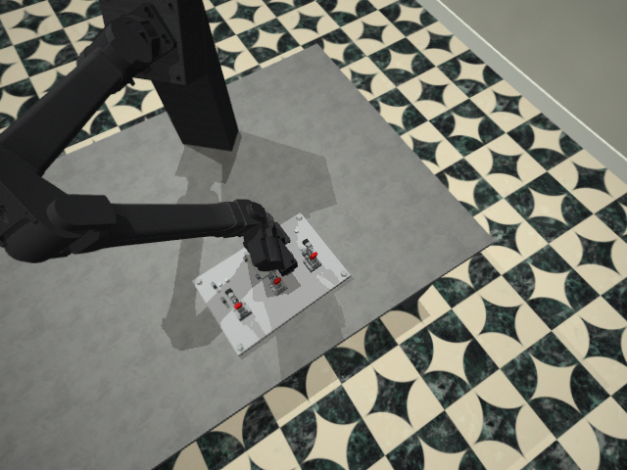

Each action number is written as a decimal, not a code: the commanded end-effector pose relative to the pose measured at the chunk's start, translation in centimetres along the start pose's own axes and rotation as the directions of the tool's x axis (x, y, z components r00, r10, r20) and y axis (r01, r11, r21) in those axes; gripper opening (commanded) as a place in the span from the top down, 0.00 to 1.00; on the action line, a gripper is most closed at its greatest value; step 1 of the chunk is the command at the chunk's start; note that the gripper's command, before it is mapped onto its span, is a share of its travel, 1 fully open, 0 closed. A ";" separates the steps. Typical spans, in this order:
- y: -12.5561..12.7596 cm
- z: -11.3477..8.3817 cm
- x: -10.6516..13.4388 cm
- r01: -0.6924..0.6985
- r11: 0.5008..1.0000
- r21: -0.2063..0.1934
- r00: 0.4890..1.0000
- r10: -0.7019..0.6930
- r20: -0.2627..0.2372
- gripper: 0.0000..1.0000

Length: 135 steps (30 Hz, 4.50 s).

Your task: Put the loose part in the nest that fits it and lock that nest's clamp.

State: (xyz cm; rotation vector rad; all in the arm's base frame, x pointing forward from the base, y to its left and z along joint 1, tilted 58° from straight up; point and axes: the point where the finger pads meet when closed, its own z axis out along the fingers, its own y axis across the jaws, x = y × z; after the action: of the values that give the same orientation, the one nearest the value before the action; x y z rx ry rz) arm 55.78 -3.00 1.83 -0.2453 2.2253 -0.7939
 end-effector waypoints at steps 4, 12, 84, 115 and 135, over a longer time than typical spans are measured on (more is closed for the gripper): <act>-0.2 -0.4 0.8 0.013 1.000 -0.004 1.000 -0.013 -0.013 1.00; -0.2 -0.4 0.8 0.013 1.000 -0.004 1.000 -0.013 -0.013 1.00; 2.1 -18.3 -0.5 -0.005 1.000 -0.009 1.000 0.005 0.016 0.55; -2.8 -18.5 -7.2 -0.010 1.000 0.006 1.000 0.010 0.006 0.55; -3.4 -17.9 -9.1 0.002 1.000 0.003 1.000 -0.002 -0.004 0.55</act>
State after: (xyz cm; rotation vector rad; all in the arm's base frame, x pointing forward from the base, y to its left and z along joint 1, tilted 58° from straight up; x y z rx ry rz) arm 48.70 6.65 18.54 -0.2464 2.2262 -0.7940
